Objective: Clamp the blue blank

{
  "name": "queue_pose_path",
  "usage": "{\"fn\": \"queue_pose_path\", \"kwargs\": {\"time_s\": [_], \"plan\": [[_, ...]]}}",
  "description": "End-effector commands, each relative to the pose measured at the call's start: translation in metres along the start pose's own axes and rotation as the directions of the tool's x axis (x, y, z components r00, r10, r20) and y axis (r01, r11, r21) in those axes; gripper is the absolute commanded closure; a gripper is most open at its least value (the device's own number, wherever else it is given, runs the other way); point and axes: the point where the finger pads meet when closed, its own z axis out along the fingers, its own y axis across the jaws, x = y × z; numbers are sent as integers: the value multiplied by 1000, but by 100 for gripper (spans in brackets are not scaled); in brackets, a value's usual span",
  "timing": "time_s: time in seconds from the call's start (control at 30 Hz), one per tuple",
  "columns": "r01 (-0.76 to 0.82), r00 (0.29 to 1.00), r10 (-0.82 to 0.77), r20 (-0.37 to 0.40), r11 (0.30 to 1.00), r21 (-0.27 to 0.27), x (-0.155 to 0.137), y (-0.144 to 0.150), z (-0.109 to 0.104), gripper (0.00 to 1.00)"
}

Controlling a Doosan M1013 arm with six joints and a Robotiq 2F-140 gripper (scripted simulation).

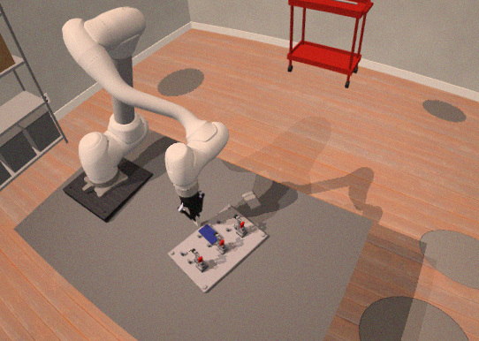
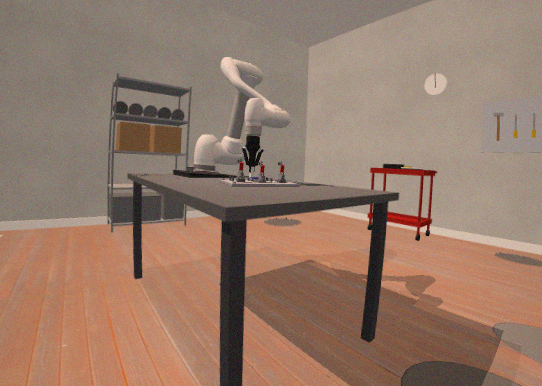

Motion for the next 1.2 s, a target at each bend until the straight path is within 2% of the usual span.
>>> {"fn": "queue_pose_path", "kwargs": {"time_s": [0.0, 1.17], "plan": [[-6, 1000, 6, 4, 1000, 3, -1, -2, 4, 100], [-6, 1000, 6, 4, 1000, 3, 6, -2, 4, 100]]}}
